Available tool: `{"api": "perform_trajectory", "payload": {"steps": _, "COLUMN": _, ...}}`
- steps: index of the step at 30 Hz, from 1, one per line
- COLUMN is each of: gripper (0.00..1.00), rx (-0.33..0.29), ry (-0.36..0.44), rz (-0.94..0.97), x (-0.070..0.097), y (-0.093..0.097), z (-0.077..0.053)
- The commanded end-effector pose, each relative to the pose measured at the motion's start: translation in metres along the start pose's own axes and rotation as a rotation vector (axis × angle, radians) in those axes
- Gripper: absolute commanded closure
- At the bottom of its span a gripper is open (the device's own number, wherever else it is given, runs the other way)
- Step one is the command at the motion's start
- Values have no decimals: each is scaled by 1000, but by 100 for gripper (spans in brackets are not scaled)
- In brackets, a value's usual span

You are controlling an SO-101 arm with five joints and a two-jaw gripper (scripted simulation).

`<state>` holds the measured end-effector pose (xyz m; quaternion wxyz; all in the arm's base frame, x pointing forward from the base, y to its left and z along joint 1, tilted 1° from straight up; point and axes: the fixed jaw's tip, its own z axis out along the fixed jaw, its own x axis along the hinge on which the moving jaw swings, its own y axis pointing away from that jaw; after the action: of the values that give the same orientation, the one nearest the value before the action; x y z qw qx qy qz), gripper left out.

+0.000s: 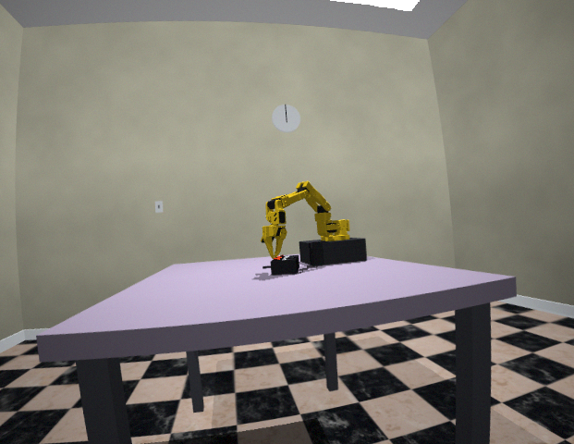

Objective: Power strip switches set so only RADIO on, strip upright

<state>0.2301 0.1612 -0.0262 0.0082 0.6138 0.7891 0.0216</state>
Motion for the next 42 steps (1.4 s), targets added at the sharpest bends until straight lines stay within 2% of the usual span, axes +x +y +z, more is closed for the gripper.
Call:
{"api": "perform_trajectory", "payload": {"steps": 1, "gripper": 100, "rx": 32, "ry": -9, "rz": -10, "x": 0, "y": -6, "z": 7}}
{"api": "perform_trajectory", "payload": {"steps": 42, "gripper": 100, "rx": 32, "ry": -8, "rz": -13, "x": -3, "y": -14, "z": 17}}
